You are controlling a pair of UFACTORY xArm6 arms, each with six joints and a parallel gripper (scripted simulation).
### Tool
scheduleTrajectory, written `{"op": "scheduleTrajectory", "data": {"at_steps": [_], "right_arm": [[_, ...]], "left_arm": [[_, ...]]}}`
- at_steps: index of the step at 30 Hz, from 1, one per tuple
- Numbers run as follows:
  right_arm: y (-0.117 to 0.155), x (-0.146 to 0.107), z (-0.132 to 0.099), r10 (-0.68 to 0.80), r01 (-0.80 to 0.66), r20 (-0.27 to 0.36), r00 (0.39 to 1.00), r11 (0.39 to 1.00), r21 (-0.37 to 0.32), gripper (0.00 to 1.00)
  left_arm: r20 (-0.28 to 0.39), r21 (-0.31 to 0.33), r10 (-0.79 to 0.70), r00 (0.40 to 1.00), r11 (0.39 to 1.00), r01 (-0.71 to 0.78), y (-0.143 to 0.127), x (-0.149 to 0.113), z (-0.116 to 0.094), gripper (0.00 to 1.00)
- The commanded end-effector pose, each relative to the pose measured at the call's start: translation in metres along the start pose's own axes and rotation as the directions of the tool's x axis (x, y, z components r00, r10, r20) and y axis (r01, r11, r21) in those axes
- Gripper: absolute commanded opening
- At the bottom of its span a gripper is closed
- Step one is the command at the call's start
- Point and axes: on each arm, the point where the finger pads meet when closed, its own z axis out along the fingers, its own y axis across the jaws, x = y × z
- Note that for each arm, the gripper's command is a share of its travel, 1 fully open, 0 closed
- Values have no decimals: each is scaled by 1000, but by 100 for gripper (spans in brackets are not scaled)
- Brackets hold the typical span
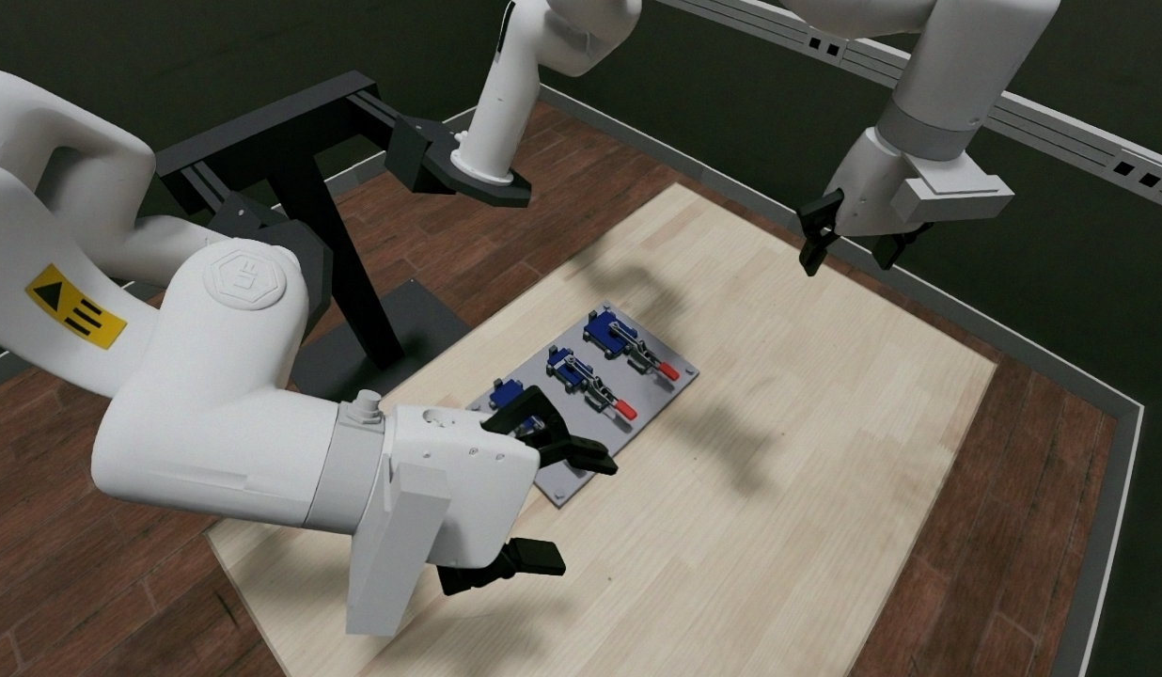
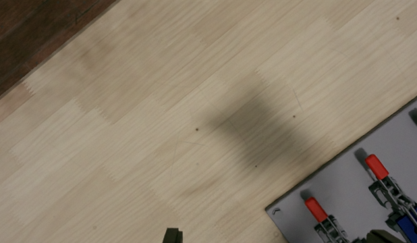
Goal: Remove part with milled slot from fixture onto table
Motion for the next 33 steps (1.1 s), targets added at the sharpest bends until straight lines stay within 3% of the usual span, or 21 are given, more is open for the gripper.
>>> {"op": "scheduleTrajectory", "data": {"at_steps": [1,19,27,33], "right_arm": [[-1,2,-1,-1,1,-4,1000,1000,1,100],[-1,2,-1,-1,1,-4,1000,1000,1,100],[9,7,-6,12,-12,-8,1000,1000,-3,100],[29,16,-18,38,-38,-15,999,999,-14,100]], "left_arm": [[-5,2,-1,1000,1000,1,-1,0,-3,100],[-6,2,6,1000,1000,-5,0,0,-3,100],[-12,4,254,967,967,-254,35,-7,-8,100],[-16,7,421,907,907,-421,60,-15,-9,100]]}}
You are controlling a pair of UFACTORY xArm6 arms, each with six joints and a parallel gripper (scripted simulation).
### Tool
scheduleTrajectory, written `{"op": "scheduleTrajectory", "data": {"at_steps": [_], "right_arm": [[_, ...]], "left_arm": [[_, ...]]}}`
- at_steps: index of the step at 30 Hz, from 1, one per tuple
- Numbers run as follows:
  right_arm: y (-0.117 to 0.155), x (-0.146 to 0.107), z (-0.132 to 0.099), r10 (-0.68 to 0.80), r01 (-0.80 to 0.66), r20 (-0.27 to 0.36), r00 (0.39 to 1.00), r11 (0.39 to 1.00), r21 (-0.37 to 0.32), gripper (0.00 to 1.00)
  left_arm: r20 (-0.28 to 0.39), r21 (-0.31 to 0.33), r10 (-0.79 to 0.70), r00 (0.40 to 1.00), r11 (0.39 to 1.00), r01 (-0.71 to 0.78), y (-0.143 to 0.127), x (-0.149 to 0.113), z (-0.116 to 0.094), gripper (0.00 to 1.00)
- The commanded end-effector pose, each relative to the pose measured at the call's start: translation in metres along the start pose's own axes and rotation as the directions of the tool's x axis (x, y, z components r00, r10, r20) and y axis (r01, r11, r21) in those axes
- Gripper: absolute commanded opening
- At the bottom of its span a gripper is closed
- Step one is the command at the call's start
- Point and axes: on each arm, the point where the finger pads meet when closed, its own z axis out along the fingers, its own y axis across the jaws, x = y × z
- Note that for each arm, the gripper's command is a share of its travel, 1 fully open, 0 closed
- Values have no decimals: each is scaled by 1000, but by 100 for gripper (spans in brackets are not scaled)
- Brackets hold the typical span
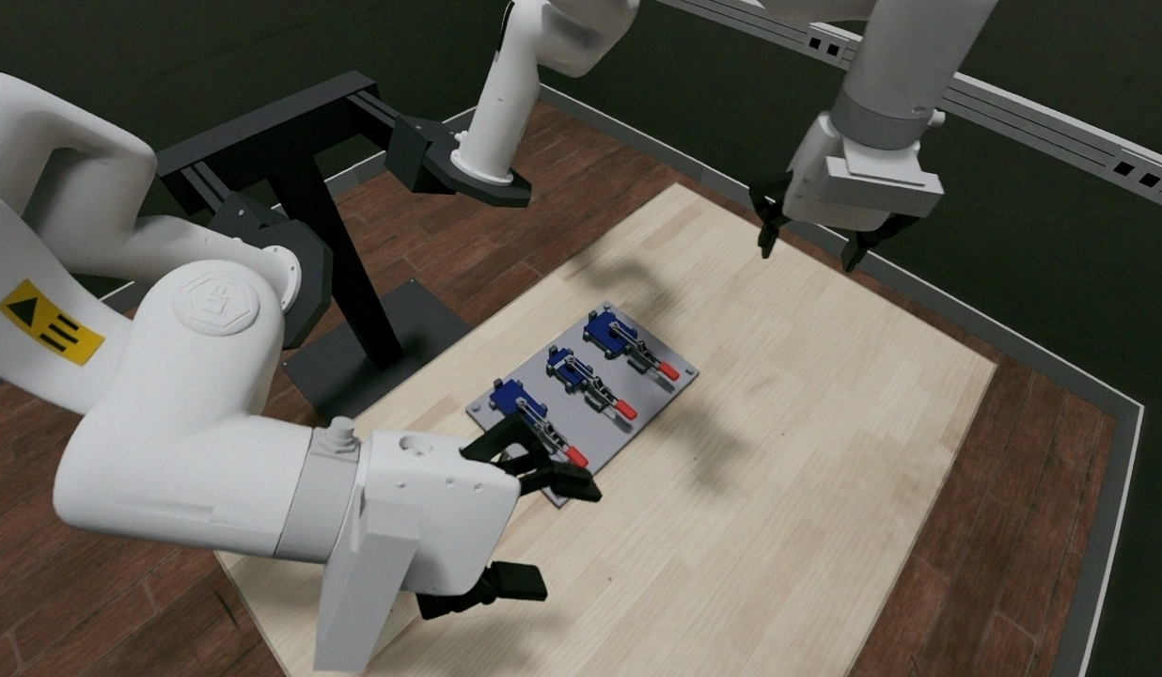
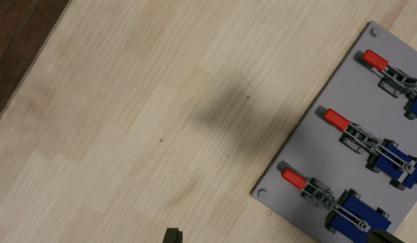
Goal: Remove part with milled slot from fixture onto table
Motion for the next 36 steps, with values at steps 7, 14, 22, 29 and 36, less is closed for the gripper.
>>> {"op": "scheduleTrajectory", "data": {"at_steps": [7,14,22,29,36], "right_arm": [[45,23,-28,57,-57,-21,998,998,-25,100],[96,39,-62,116,-118,-41,992,991,-58,100],[158,50,-110,188,-194,-67,980,975,-107,100],[226,50,-173,268,-281,-99,958,944,-174,100],[277,39,-230,334,-355,-127,934,904,-237,100]], "left_arm": [[-23,19,308,951,951,-307,47,-2,-3,100],[-24,24,500,866,866,-499,82,-8,0,100],[-24,30,683,730,730,-683,121,-18,6,100],[-22,35,824,566,567,-823,159,-31,15,100],[-20,39,921,390,390,-920,194,-46,25,100]]}}
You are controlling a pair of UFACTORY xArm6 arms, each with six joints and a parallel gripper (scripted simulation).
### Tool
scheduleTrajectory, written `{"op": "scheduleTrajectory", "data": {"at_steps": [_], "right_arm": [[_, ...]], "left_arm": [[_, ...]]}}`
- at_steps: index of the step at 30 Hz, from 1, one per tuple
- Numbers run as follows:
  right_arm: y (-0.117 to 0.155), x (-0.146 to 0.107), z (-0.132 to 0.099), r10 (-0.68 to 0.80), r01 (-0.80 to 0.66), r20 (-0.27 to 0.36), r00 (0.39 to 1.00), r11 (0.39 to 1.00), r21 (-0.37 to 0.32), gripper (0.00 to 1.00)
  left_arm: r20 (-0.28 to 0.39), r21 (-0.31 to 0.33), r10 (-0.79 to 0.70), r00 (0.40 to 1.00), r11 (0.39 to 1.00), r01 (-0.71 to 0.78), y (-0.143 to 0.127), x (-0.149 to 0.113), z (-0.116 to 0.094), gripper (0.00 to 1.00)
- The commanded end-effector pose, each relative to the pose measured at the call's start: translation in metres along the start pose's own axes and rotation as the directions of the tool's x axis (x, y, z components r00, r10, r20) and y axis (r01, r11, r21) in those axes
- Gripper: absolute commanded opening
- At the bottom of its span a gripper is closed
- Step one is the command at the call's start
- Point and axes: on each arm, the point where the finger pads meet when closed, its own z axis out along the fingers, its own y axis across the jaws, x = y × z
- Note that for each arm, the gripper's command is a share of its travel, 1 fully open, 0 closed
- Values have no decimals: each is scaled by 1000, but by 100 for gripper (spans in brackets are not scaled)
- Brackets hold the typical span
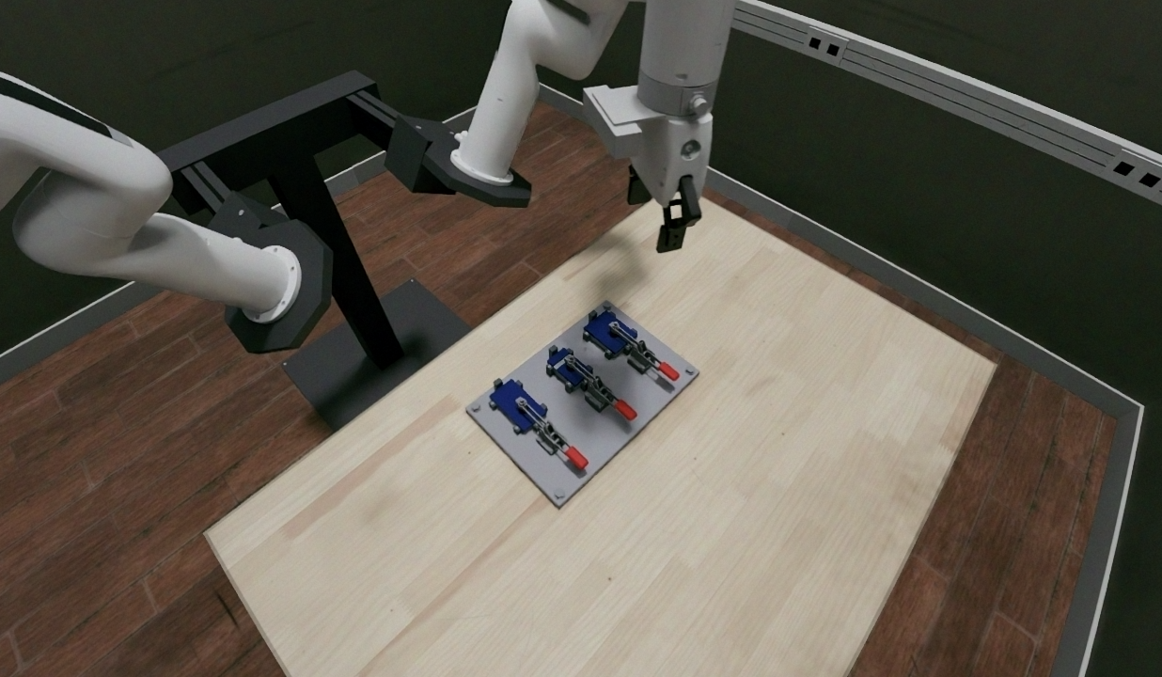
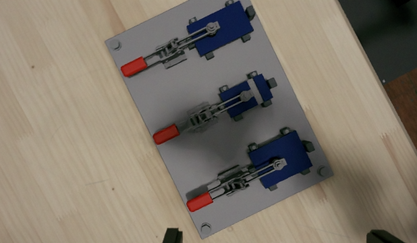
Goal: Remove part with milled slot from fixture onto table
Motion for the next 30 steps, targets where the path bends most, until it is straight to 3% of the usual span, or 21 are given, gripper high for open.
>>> {"op": "scheduleTrajectory", "data": {"at_steps": [1,4,6,10,17,18,20,30], "right_arm": [[54,8,-44,63,-63,-7,998,996,-65,100],[68,9,-55,78,-79,-10,997,994,-82,100],[96,7,-80,127,-128,-21,992,982,-135,100],[130,4,-112,164,-167,-30,986,970,-176,100],[130,4,-112,164,-167,-30,986,970,-176,100],[139,2,-121,177,-180,-34,984,965,-191,100],[174,-8,-160,234,-239,-51,971,937,-255,100],[241,-50,-255,377,-386,-106,920,825,-413,100]], "left_arm": [[-8,20,165,986,986,-165,25,18,6,100],[-8,20,212,977,977,-212,32,23,9,100],[-8,20,262,965,965,-262,41,29,12,100],[-9,20,274,962,962,-274,43,30,13,100],[-9,20,274,962,962,-274,43,30,13,100],[-9,20,274,962,961,-274,43,30,13,100],[-9,20,275,962,961,-274,43,30,13,100],[-9,20,275,962,961,-274,43,30,13,100]]}}
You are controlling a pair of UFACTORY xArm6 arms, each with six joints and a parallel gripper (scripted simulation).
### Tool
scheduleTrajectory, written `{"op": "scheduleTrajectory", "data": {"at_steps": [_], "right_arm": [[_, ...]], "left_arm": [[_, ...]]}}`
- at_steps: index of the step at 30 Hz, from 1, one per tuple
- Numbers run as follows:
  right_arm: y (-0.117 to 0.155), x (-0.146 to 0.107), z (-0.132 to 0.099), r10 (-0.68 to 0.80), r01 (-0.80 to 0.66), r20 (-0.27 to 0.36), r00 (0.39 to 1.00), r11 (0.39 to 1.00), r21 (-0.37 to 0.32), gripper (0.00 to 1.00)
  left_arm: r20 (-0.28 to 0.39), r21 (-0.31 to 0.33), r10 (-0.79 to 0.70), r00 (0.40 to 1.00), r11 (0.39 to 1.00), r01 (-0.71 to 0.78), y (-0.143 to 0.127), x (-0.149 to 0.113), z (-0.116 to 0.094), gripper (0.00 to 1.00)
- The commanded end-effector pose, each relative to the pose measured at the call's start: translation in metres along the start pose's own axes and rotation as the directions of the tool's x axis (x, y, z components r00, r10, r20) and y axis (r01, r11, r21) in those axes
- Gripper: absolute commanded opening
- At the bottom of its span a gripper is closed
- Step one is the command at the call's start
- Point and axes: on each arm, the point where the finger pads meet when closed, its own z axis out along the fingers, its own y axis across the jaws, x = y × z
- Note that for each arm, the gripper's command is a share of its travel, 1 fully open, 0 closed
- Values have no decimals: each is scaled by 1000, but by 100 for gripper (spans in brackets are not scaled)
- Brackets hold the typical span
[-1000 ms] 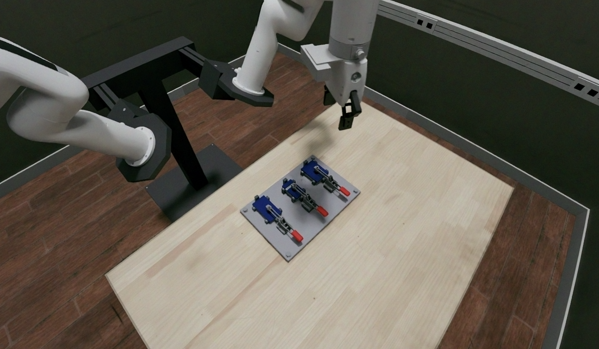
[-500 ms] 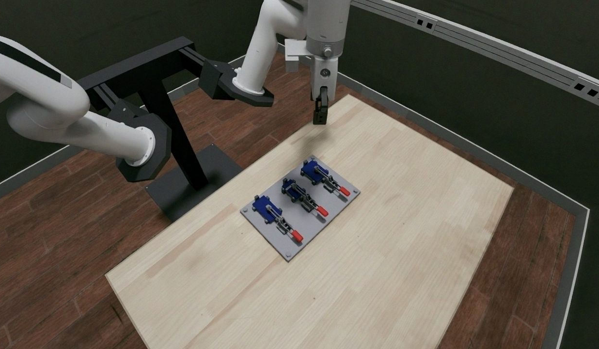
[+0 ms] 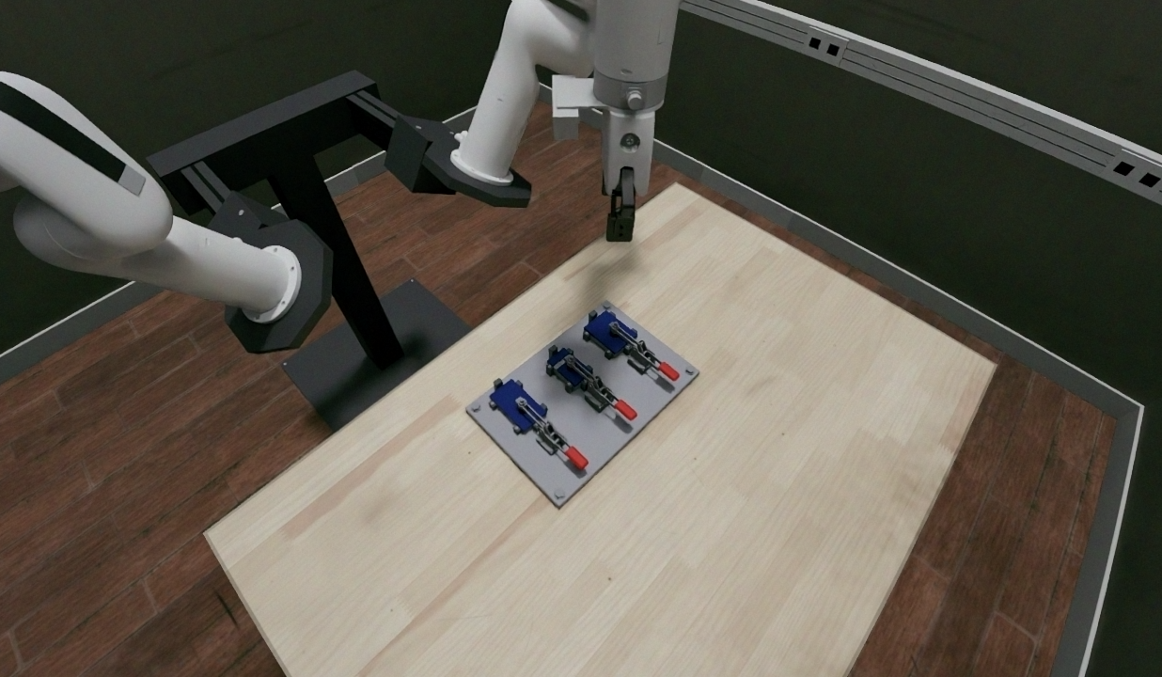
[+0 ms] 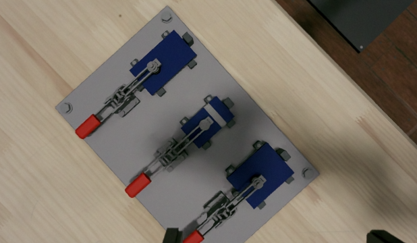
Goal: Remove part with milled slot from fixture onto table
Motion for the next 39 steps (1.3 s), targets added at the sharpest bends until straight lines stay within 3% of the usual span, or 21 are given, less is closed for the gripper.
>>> {"op": "scheduleTrajectory", "data": {"at_steps": [1,3,5,12,18,20,24,29,39], "right_arm": [[57,-9,-40,80,-80,-5,997,993,-91,100],[57,-9,-40,80,-80,-5,997,993,-91,100],[94,-21,-67,145,-145,-11,989,976,-162,100],[150,-51,-118,265,-263,-33,964,921,-287,100],[193,-89,-169,383,-377,-69,921,834,-403,100],[193,-89,-169,383,-377,-69,921,834,-403,100],[213,-117,-201,456,-446,-100,884,761,-471,100],[225,-139,-225,510,-496,-129,851,697,-519,100],[229,-149,-235,531,-515,-142,835,668,-537,100]], "left_arm": [[0,4,-1,1000,1000,1,-1,0,-2,100],[0,4,-1,1000,1000,1,-1,0,-2,100],[0,4,-1,1000,1000,1,-1,-1,-2,100],[0,4,-1,1000,1000,1,-1,-1,-2,100],[0,4,-1,1000,1000,1,-1,-1,-2,100],[0,4,-1,1000,1000,1,-1,-1,-2,100],[0,4,-1,1000,1000,1,-1,-1,-2,100],[0,4,-1,1000,1000,1,-1,-1,-2,100],[0,4,-1,1000,1000,1,-1,-1,-2,100]]}}
